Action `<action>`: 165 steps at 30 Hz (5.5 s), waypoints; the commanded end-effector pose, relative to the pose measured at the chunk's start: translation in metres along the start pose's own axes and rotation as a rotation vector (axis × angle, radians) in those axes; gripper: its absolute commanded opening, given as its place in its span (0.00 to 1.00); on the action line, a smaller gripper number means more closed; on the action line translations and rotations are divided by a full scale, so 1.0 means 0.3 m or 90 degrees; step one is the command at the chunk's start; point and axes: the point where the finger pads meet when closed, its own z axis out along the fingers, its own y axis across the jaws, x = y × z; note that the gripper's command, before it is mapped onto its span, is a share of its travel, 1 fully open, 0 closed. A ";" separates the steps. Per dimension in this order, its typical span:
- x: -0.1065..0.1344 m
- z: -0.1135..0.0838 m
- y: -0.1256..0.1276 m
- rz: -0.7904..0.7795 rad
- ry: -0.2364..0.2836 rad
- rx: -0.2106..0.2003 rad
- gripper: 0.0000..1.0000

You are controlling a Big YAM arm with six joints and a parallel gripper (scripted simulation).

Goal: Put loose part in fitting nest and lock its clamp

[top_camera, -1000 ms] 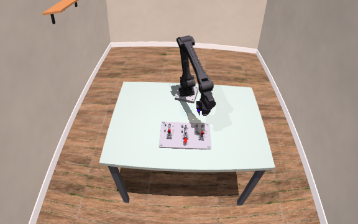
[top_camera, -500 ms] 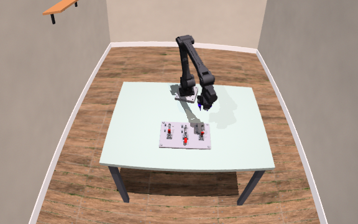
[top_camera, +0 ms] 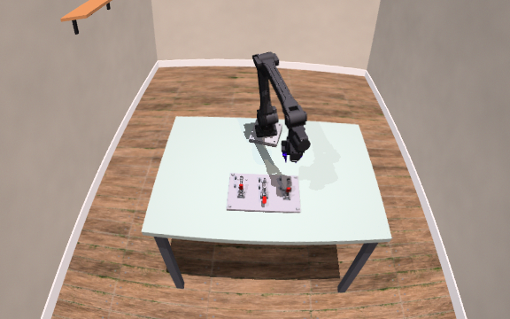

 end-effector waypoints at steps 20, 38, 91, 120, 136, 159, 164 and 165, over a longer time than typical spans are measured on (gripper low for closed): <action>-0.240 -0.052 0.004 0.001 -0.018 -0.007 0.45; -0.195 0.092 -0.009 -0.001 0.003 0.000 0.45; -0.200 0.356 -0.009 0.001 -0.005 -0.002 0.45; -0.188 0.425 -0.013 -0.002 0.004 0.000 0.45; -0.206 0.479 -0.011 0.000 -0.010 -0.003 0.45; -0.203 0.472 -0.011 0.000 -0.010 -0.003 0.45; -0.203 0.472 -0.011 0.000 -0.010 -0.003 0.45; -0.203 0.472 -0.011 0.000 -0.010 -0.003 0.00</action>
